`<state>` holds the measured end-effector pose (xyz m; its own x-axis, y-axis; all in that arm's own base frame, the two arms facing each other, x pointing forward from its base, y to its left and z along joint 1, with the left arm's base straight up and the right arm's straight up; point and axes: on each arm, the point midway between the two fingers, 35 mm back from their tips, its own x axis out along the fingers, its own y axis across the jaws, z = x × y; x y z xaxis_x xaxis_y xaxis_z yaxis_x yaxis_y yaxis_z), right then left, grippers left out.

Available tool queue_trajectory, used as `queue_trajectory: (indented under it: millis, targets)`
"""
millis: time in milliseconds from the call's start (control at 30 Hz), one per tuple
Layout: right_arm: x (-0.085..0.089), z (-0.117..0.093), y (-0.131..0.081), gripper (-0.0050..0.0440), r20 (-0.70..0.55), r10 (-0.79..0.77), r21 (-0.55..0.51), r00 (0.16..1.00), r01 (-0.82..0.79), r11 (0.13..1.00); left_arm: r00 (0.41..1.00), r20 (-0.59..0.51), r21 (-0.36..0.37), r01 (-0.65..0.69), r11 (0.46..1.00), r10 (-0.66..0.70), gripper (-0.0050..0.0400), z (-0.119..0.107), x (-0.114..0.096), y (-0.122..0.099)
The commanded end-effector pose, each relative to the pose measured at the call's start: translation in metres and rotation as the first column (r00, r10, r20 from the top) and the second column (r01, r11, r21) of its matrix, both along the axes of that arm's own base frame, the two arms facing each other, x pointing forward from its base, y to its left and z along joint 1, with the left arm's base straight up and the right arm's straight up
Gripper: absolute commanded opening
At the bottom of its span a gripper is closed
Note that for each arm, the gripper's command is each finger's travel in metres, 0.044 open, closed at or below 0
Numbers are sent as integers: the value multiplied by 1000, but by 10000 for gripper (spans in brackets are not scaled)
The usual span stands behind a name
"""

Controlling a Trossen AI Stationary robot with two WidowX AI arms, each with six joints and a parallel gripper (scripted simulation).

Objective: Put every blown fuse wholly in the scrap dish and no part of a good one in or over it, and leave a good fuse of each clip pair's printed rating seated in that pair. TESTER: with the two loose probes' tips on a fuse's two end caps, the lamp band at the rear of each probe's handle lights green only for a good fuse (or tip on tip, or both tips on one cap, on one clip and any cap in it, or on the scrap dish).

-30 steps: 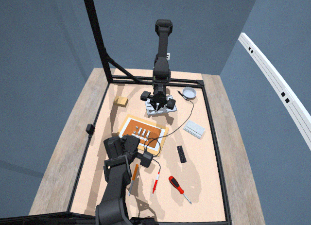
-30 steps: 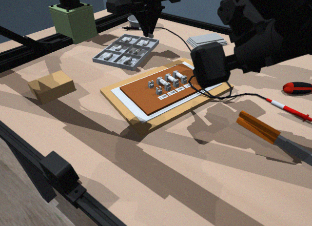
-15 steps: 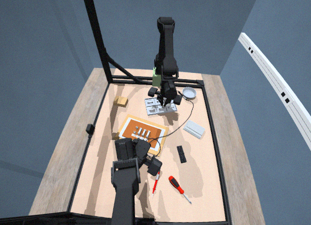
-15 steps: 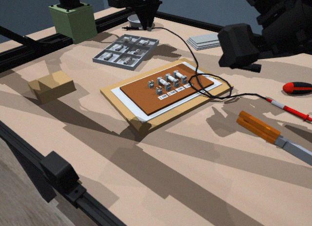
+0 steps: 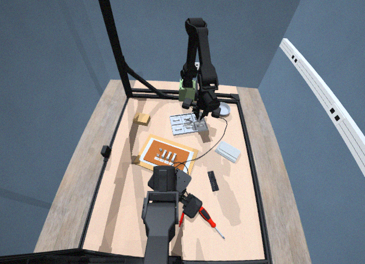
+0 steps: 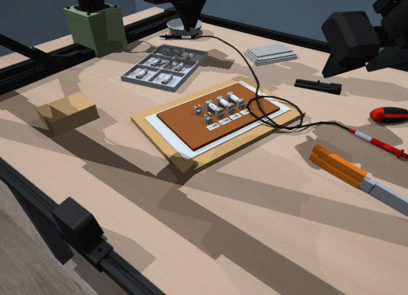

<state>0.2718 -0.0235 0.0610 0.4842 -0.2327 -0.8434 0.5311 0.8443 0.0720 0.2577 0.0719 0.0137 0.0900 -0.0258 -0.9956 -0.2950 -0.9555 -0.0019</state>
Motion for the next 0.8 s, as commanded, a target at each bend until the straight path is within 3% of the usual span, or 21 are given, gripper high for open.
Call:
queue_trajectory:
  millis: [0,767]
  targets:
    - [-2,17,-11,400,6,-18,24,1000,17,1000,1000,7,5,-2,1000,2,-50,4,-10,11]
    - [-58,33,-73,400,-215,-118,134,969,149,980,999,-39,19,-2,1000,2,-50,-1,-69,72]
